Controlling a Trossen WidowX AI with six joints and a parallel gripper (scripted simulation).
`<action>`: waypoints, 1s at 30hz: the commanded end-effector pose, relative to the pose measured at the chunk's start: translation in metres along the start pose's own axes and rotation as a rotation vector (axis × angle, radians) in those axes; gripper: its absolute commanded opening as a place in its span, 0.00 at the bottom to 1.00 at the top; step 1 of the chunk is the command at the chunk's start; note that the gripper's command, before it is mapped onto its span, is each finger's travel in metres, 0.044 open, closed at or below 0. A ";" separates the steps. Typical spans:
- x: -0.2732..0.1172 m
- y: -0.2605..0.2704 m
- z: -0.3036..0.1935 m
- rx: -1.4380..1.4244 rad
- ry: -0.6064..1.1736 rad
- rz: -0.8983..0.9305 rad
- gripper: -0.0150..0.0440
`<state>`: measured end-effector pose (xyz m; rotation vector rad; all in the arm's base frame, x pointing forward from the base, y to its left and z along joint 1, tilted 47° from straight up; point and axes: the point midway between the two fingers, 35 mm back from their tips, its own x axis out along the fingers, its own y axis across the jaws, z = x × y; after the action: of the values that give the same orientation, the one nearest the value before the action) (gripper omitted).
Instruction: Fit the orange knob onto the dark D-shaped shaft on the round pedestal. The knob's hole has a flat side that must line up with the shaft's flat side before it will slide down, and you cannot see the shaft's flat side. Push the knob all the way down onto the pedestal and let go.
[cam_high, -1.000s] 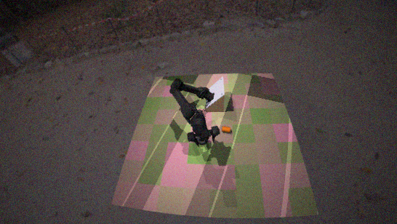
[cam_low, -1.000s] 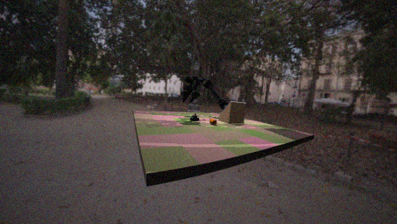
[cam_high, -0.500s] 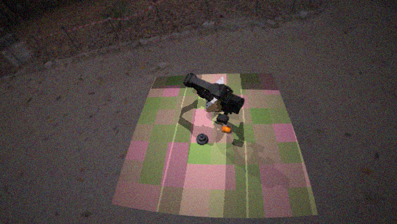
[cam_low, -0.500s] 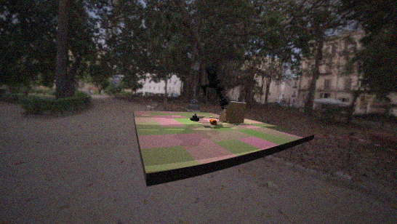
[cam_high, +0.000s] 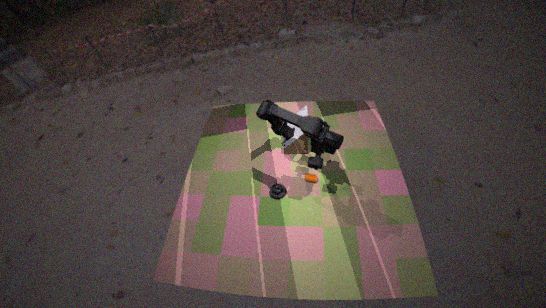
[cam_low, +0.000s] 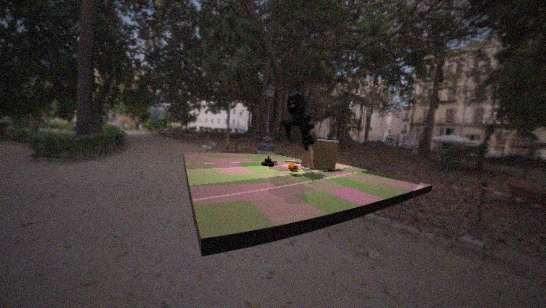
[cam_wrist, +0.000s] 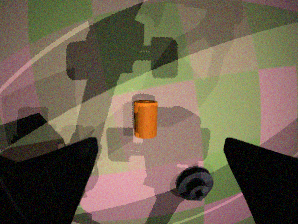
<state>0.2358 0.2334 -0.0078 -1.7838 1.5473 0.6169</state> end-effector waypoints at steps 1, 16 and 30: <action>0.062 0.003 -0.007 -0.002 0.044 0.022 1.00; 0.134 0.011 -0.019 0.005 0.067 0.024 1.00; 0.152 0.011 -0.019 0.005 0.067 0.024 1.00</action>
<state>0.2521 0.1251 -0.1044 -1.7904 1.6099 0.5659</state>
